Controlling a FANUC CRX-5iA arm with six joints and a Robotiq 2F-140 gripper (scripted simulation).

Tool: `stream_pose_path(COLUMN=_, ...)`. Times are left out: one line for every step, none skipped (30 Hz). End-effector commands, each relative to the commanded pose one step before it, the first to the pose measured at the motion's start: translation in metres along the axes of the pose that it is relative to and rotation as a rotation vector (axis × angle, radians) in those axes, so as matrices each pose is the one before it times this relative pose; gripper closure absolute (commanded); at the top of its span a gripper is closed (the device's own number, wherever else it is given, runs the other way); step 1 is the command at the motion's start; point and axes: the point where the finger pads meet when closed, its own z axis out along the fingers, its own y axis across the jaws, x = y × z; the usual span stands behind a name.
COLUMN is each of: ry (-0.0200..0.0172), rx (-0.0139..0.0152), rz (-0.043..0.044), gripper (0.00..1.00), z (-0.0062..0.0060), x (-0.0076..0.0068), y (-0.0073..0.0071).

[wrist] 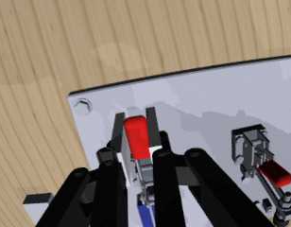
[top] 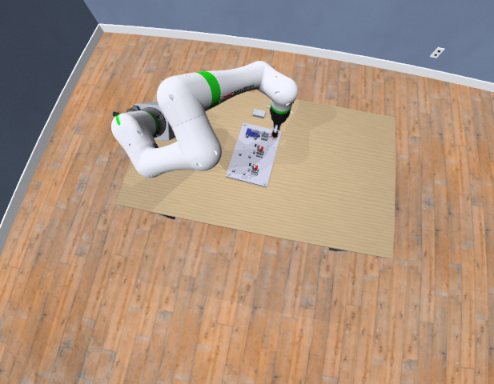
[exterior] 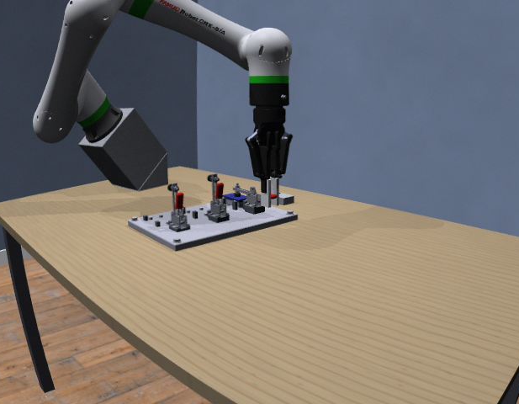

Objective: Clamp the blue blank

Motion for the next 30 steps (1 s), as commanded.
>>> stream_pose_path(ry=-0.00134, rx=-0.00012, rz=-0.00008, gripper=1.00, z=0.00043, x=-0.00066, y=-0.00013)
stream_pose_path(ry=0.00000, rx=0.00000, rz=0.00000, gripper=1.00, z=0.00000, x=0.00000, y=0.00000)
stream_pose_path(ry=0.00000, rx=0.00000, rz=0.00000, gripper=1.00, z=0.00000, x=0.00000, y=0.00000)
stream_pose_path(ry=0.00000, rx=0.00000, rz=0.00000, gripper=1.00, z=0.00000, x=0.00000, y=0.00000)
stream_pose_path(ry=0.00000, rx=0.00000, rz=0.00000, gripper=1.00, z=0.00000, x=0.00000, y=0.00000)
stream_pose_path(ry=0.00000, rx=0.00000, rz=0.00000, gripper=1.00, z=0.00000, x=0.00000, y=0.00000)
stream_pose_path(ry=0.00000, rx=0.00000, rz=0.00000, gripper=1.00, z=0.00000, x=0.00000, y=0.00000)
stream_pose_path(ry=0.00000, rx=0.00000, rz=0.00000, gripper=1.00, z=0.00000, x=0.00000, y=0.00000)
stream_pose_path(ry=0.00000, rx=0.00000, rz=0.00000, gripper=1.00, z=0.00000, x=0.00000, y=0.00000)
stream_pose_path(ry=0.00000, rx=0.00000, rz=0.00000, gripper=1.00, z=0.00000, x=0.00000, y=0.00000)
stream_pose_path(ry=0.00000, rx=0.00000, rz=0.00000, gripper=1.00, z=0.00002, x=0.00001, y=0.00000)
stream_pose_path(ry=0.00000, rx=0.00000, rz=0.00000, gripper=1.00, z=0.00010, x=0.00004, y=0.00000)
stream_pose_path(ry=0.00000, rx=0.00000, rz=0.00000, gripper=1.00, z=0.00023, x=0.00009, y=0.00000)
stream_pose_path(ry=0.00000, rx=0.00000, rz=0.00000, gripper=1.00, z=0.00000, x=0.00000, y=0.00000)
stream_pose_path(ry=0.00000, rx=0.00000, rz=0.00000, gripper=1.00, z=0.00000, x=0.00000, y=0.00000)
stream_pose_path(ry=0.00000, rx=0.00000, rz=0.00000, gripper=1.00, z=0.00038, x=0.00015, y=0.00000)
stream_pose_path(ry=0.00000, rx=0.00000, rz=0.00000, gripper=1.00, z=0.00052, x=0.00021, y=0.00000)
stream_pose_path(ry=0.00000, rx=0.00000, rz=0.00000, gripper=1.00, z=0.00063, x=0.00026, y=0.00000)
stream_pose_path(ry=0.00000, rx=0.00000, rz=0.00000, gripper=1.00, z=0.00071, x=0.00029, y=0.00000)
stream_pose_path(ry=0.00000, rx=0.00000, rz=0.00000, gripper=1.00, z=0.00073, x=0.00030, y=0.00000)
stream_pose_path(ry=0.00000, rx=0.00000, rz=0.00000, gripper=1.00, z=0.00070, x=0.00029, y=0.00000)
stream_pose_path(ry=0.00000, rx=0.00000, rz=0.00000, gripper=1.00, z=0.00063, x=0.00026, y=0.00000)
stream_pose_path(ry=0.00000, rx=0.00000, rz=0.00000, gripper=1.00, z=0.00051, x=0.00021, y=0.00000)
stream_pose_path(ry=0.00000, rx=0.00000, rz=0.00000, gripper=1.00, z=0.00037, x=0.00015, y=0.00000)
stream_pose_path(ry=0.00000, rx=0.00000, rz=0.00000, gripper=1.00, z=0.00023, x=0.00009, y=0.00000)
stream_pose_path(ry=0.00000, rx=0.00000, rz=0.00000, gripper=1.00, z=0.00010, x=0.00004, y=0.00000)
stream_pose_path(ry=0.00000, rx=0.00000, rz=0.00000, gripper=1.00, z=0.00002, x=0.00001, y=0.00000)
stream_pose_path(ry=0.00000, rx=0.00000, rz=0.00000, gripper=1.00, z=0.00000, x=0.00000, y=0.00000)
stream_pose_path(ry=0.00000, rx=0.00000, rz=0.00000, gripper=1.00, z=0.00000, x=0.00000, y=0.00000)
stream_pose_path(ry=0.00000, rx=0.00000, rz=0.00000, gripper=1.00, z=0.00000, x=0.00000, y=0.00000)
